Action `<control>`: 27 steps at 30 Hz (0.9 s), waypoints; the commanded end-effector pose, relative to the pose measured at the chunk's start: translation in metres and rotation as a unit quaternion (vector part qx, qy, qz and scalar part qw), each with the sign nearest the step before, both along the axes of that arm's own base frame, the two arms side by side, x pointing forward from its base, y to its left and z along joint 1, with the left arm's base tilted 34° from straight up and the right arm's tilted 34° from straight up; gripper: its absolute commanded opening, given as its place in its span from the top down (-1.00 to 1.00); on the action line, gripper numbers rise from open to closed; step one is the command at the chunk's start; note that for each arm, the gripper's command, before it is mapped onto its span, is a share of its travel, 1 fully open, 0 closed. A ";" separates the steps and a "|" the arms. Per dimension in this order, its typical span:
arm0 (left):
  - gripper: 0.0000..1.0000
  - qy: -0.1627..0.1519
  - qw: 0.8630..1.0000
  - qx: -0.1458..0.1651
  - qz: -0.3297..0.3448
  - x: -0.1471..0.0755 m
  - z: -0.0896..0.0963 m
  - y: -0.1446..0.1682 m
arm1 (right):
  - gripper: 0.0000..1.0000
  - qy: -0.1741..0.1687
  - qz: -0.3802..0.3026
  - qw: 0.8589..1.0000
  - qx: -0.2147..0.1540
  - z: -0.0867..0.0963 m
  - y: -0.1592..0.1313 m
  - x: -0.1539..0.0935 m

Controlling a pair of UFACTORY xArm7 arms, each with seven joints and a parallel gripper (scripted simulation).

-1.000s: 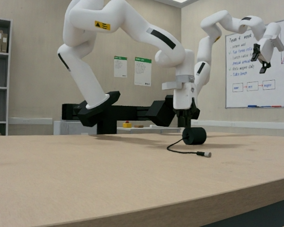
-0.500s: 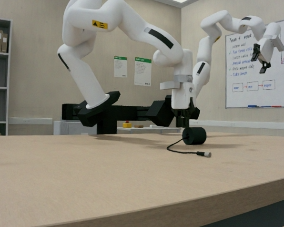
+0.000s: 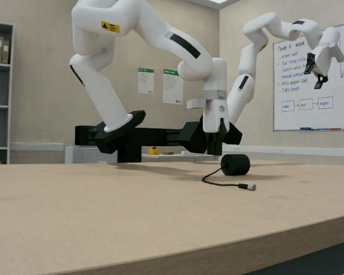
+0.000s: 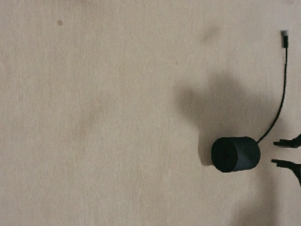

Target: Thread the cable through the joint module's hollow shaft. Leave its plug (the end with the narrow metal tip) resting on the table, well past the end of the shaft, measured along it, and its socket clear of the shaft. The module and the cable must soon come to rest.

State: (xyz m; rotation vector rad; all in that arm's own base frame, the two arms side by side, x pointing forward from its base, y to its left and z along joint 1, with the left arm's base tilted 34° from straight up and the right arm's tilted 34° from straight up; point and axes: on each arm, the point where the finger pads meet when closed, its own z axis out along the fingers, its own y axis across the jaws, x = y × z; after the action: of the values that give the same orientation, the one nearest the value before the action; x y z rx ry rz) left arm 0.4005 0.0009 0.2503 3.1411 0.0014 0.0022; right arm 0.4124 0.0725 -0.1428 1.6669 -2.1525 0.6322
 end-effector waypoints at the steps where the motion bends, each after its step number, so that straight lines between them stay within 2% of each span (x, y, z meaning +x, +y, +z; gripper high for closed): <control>1: -1.00 -0.002 1.000 0.001 -0.001 0.001 0.002 -0.001 | 0.31 -0.034 -0.053 0.998 0.008 0.000 0.002 0.002; 9: -1.00 -0.002 1.000 0.001 -0.001 0.001 0.002 -0.001 | 0.31 -0.098 -0.171 0.980 0.021 -0.001 0.001 0.002; 11: -1.00 -0.002 1.000 0.001 -0.001 0.001 0.002 -0.001 | 0.31 -0.098 -0.171 0.980 0.021 -0.001 0.001 0.002; 13: -1.00 -0.002 1.000 0.001 -0.001 0.001 0.002 -0.001 | 0.31 -0.113 -0.201 0.973 0.023 -0.001 0.001 0.003; 21: -1.00 -0.002 1.000 0.001 -0.001 0.001 0.002 -0.001 | 0.31 -0.170 -0.313 0.934 0.032 -0.001 0.000 0.004; 26: -1.00 -0.002 1.000 0.001 -0.001 0.001 0.002 -0.001 | 0.31 -0.203 -0.380 0.902 0.036 -0.002 -0.001 0.004; 27: -1.00 -0.002 1.000 0.001 -0.001 0.001 0.002 -0.001 | 0.31 -0.203 -0.380 0.902 0.036 -0.002 -0.001 0.004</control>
State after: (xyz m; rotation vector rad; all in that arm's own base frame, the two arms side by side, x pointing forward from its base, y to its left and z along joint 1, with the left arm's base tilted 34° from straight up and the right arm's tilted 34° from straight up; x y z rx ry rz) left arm 0.4005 0.0009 0.2503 3.1411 0.0014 0.0022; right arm 0.4150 0.0692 -0.1454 0.7529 -2.7920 0.6775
